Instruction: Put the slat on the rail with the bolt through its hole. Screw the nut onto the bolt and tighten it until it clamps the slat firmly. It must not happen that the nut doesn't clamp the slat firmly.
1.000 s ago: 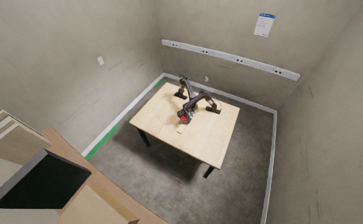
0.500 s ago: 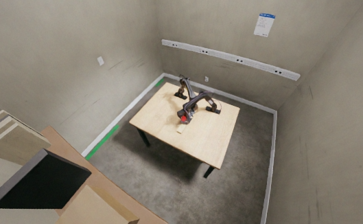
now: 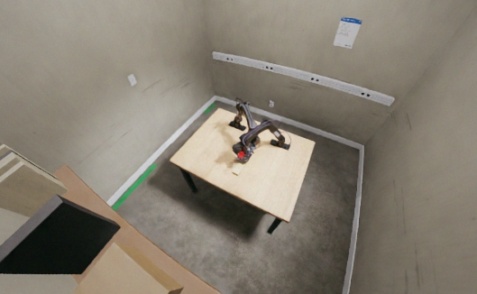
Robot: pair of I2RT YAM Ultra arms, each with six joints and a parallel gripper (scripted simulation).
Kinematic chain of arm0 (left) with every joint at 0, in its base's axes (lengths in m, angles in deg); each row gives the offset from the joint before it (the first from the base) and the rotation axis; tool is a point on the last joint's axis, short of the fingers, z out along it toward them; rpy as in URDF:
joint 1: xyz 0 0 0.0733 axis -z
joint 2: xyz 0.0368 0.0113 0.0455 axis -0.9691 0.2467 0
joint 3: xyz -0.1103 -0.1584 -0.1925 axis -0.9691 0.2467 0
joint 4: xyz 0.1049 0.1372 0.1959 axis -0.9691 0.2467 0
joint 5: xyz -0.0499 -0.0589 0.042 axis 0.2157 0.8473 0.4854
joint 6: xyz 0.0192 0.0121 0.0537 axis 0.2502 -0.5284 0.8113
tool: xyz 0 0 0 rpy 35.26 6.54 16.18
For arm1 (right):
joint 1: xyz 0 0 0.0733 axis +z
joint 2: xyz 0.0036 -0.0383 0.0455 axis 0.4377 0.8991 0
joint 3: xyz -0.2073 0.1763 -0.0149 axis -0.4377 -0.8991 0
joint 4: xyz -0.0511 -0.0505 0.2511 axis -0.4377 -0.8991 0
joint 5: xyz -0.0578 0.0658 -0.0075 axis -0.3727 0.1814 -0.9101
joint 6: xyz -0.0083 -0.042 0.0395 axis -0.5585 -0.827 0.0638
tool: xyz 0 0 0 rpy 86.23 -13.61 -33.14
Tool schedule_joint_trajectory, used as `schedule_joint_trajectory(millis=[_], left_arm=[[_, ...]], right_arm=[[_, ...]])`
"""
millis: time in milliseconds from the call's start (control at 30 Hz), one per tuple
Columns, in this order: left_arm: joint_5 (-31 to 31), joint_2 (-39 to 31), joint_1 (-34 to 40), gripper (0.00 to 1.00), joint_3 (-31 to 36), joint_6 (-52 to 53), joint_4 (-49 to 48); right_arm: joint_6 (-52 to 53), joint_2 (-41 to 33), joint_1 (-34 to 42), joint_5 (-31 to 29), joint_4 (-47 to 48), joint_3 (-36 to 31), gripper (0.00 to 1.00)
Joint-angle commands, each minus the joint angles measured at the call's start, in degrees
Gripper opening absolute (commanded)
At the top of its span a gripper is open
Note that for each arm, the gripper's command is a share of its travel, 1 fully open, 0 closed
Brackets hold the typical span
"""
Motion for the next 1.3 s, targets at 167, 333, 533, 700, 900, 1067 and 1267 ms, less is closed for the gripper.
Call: schedule_joint_trajectory(millis=[167,333,533,700,900,1067,1267], left_arm=[[0.0,-0.5,0.0,1.00,-3.8,0.0,3.8],[0.0,-0.5,0.0,1.00,-5.3,0.0,5.4],[0.0,-0.5,0.0,1.00,-7.1,0.0,7.4],[0.0,-0.4,0.0,1.00,-7.9,0.0,8.2],[0.0,-0.3,0.0,1.00,-8.0,0.0,8.4],[0.0,-0.3,0.0,1.00,-8.0,0.0,8.4],[0.0,-0.3,0.0,1.00,-8.0,0.0,8.4]], right_arm=[[0.0,-0.4,0.0,0.0,0.3,0.3,1.00],[0.0,-0.4,0.0,0.0,0.3,0.3,1.00],[0.0,-0.4,0.0,0.0,0.3,0.3,1.00],[0.0,-0.4,0.0,0.0,0.3,0.3,1.00],[0.0,-0.4,0.0,0.0,0.3,0.3,1.00],[0.0,-0.4,0.0,0.0,0.3,0.3,1.00],[0.0,-0.4,0.0,0.0,0.3,0.3,1.00]])
